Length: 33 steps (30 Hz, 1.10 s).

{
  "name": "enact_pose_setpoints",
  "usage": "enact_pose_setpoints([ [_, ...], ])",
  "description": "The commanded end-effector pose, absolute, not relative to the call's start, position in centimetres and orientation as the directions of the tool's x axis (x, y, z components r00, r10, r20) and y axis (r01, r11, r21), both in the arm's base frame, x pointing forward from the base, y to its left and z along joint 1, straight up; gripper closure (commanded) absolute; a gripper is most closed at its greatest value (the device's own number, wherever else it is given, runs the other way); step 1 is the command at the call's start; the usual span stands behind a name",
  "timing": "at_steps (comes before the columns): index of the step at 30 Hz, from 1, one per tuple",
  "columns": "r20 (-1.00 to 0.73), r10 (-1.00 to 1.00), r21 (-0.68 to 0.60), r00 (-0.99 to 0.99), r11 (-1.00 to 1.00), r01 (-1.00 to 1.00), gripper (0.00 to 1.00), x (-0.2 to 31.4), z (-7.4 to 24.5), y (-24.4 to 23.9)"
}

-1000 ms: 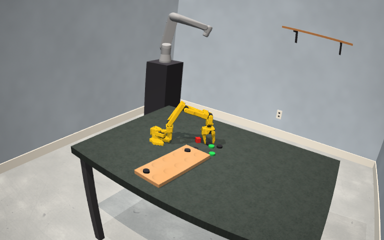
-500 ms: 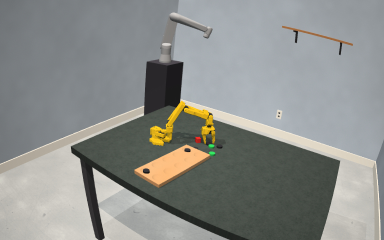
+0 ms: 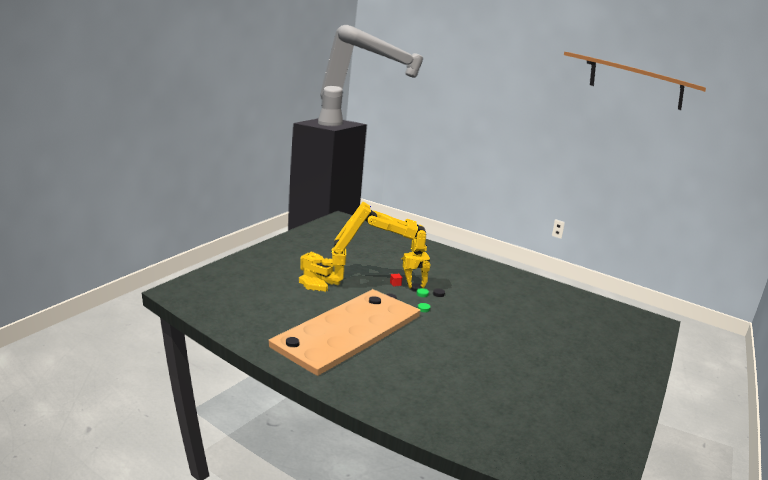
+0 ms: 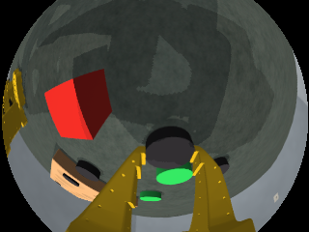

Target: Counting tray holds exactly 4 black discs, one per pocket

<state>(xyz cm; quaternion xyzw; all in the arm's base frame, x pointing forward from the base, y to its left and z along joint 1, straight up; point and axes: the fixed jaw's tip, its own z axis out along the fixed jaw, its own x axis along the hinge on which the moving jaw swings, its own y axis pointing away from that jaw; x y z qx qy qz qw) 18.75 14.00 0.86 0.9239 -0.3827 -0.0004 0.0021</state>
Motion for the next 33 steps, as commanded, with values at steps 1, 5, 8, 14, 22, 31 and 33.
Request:
enact_pose_setpoints([
  [1, 0.007, -0.707, -0.055, 0.707, -0.706, -0.706, 0.88, 19.35, 1.93, 14.55],
  [5, 0.007, -0.707, -0.055, 0.707, -0.706, -0.706, 0.94, 19.35, 1.93, 14.55],
  [8, 0.007, -0.707, -0.055, 0.707, -0.706, -0.706, 0.98, 19.35, 1.93, 14.55],
  [14, 0.007, -0.707, -0.055, 0.707, -0.706, -0.706, 1.00, 19.35, 1.93, 14.55],
  [22, 0.007, -0.707, -0.055, 0.707, -0.706, -0.706, 1.00, 19.35, 1.93, 14.55],
  [31, 0.007, -0.707, -0.055, 0.707, -0.706, -0.706, 1.00, 19.35, 1.93, 14.55],
  [33, 0.007, -0.707, -0.055, 0.707, -0.706, -0.706, 1.00, 19.35, 1.93, 14.55],
])
